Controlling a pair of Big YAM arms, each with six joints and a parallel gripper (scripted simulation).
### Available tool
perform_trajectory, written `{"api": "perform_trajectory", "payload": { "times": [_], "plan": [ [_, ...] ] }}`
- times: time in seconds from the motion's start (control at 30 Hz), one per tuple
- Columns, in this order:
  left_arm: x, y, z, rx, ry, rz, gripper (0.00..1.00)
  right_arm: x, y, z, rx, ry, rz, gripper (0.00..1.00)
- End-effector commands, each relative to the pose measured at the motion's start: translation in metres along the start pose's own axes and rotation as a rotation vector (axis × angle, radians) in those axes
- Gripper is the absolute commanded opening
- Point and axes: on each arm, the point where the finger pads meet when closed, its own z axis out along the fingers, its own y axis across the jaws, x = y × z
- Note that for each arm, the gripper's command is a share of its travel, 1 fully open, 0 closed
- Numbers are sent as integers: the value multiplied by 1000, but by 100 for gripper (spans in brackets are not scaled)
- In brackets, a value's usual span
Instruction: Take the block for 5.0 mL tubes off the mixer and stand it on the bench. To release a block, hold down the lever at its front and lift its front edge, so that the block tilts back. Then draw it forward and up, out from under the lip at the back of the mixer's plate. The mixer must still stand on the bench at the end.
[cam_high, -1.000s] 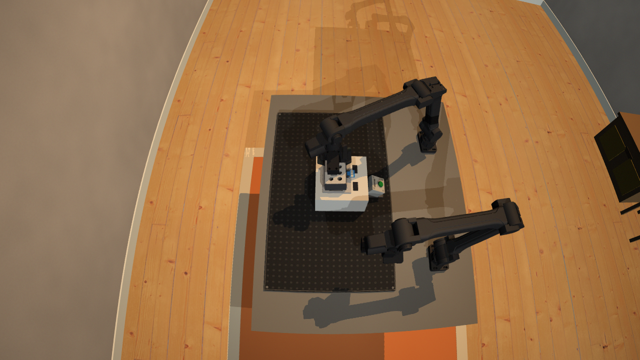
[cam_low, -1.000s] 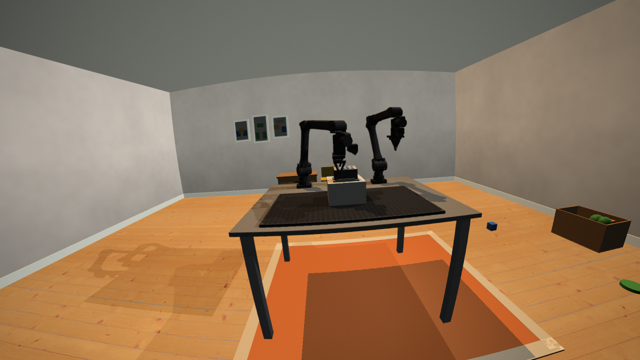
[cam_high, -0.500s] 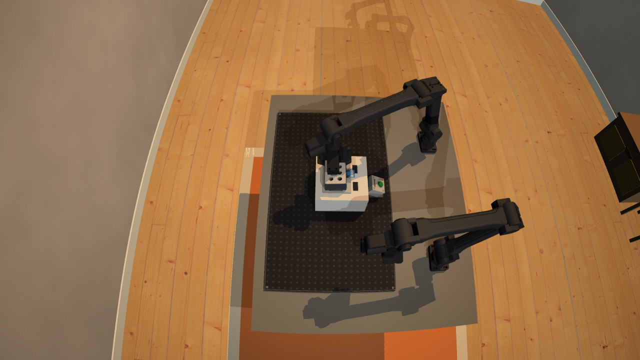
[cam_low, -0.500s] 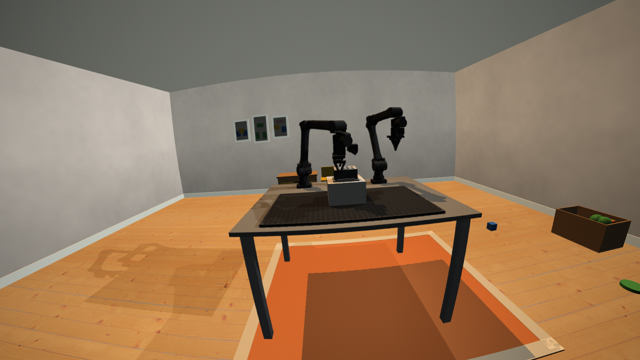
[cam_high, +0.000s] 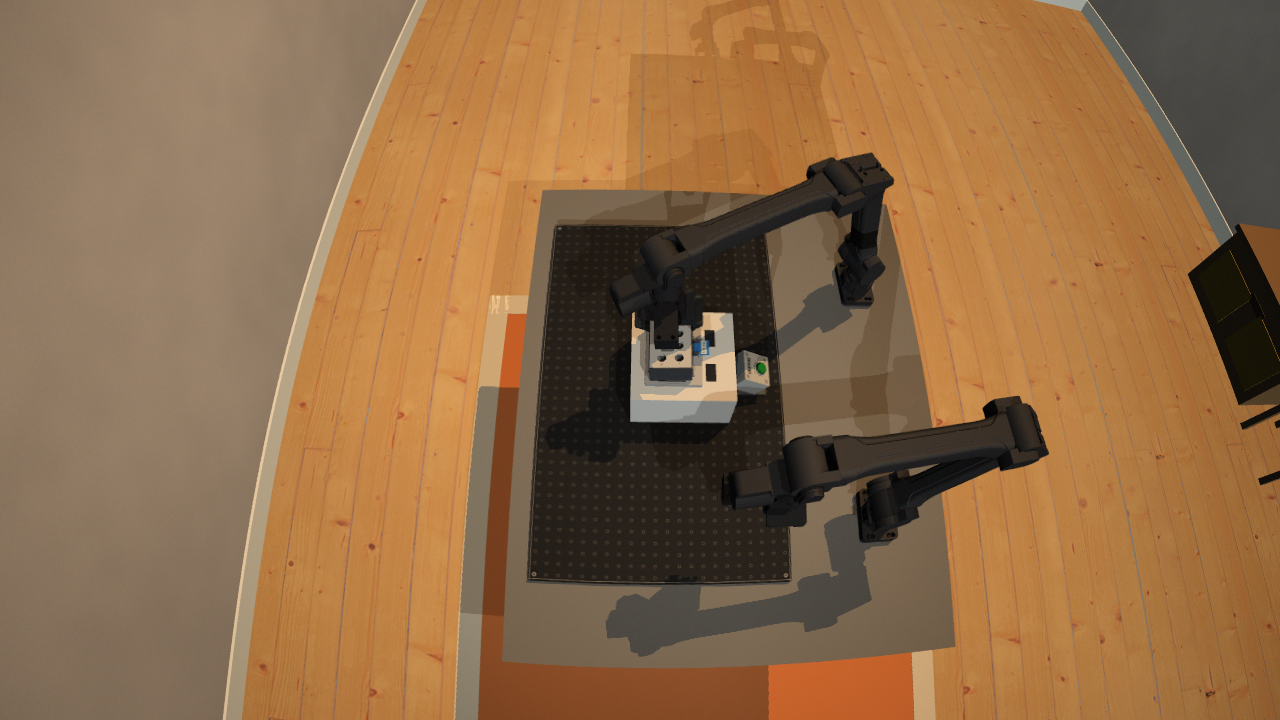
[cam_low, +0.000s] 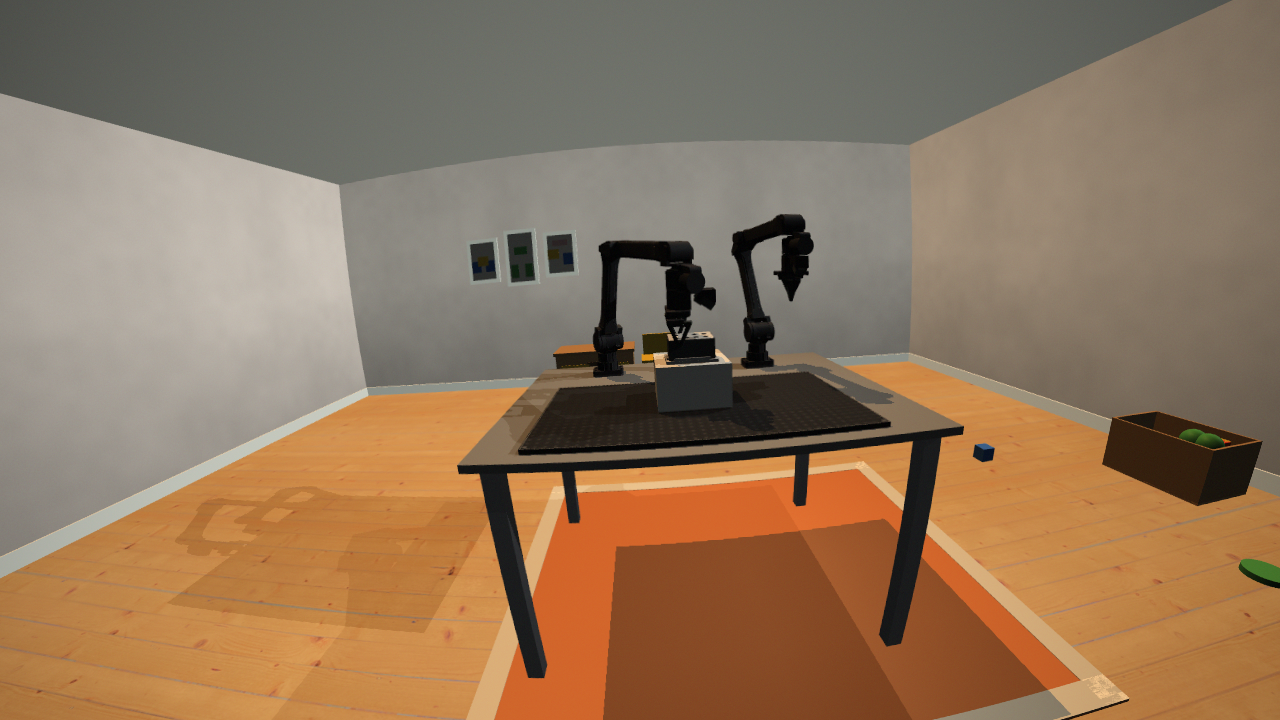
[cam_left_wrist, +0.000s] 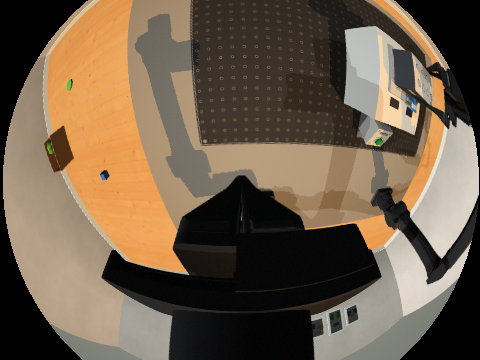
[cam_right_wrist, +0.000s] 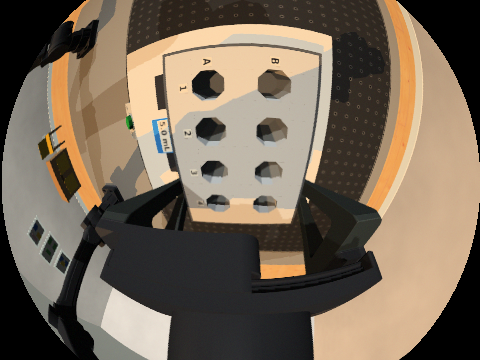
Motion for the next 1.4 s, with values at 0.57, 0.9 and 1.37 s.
{"api": "perform_trajectory", "payload": {
  "times": [0.57,0.9,1.37],
  "plan": [
    [-3,-2,2,2,15,15,0,-8,25,-32,13,-25,-50,0],
    [-3,-2,1,1,9,15,0,-12,17,-34,16,-27,-58,0],
    [3,-2,-9,-5,-28,15,0,-16,9,-21,-10,-14,-50,0]
  ]
}}
